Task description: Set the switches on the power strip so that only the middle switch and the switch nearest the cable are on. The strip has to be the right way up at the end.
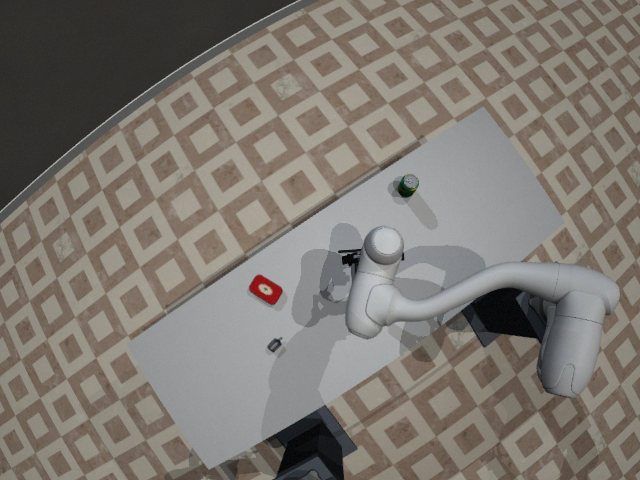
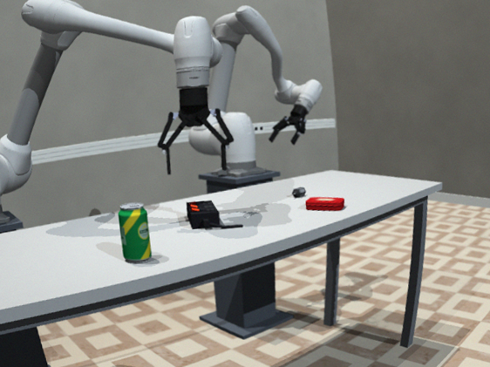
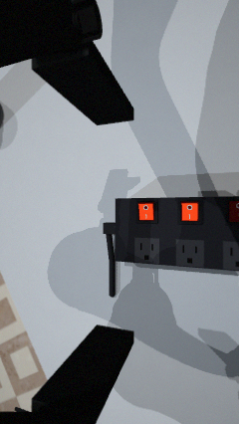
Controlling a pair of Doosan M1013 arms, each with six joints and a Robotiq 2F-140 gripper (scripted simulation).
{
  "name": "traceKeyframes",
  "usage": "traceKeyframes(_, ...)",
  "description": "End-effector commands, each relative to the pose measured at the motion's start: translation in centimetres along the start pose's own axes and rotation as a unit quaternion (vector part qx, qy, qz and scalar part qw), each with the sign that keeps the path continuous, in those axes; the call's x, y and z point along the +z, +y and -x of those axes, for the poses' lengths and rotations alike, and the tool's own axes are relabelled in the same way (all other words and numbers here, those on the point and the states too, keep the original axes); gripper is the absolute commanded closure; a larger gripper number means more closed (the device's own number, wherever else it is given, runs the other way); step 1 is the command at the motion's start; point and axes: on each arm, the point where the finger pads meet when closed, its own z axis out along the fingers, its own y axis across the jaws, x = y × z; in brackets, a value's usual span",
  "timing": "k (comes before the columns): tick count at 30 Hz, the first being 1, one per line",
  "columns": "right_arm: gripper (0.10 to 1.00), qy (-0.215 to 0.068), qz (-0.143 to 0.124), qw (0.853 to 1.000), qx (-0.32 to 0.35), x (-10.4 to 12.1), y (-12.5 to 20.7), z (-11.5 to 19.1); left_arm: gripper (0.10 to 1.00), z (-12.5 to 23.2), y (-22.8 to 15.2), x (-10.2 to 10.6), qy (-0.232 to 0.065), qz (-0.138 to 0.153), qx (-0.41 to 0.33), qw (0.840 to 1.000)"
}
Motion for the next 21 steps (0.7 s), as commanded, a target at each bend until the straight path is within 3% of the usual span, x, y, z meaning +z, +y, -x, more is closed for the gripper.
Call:
traceKeyframes(1,0.098,0.0,0.001,1.0,0.0,-2.0,0.0,0.0,0.098,0.0,0.0,0.0,0.0,0.0,0.0,1.0)
traceKeyframes(7,0.098,0.0,0.001,1.0,0.0,-4.2,0.0,0.0,0.098,0.0,0.0,0.0,0.0,0.0,0.0,1.0)
traceKeyframes(21,0.098,0.0,0.001,1.0,0.0,-4.7,0.0,0.0,0.098,0.0,0.0,0.0,0.0,0.0,0.0,1.0)
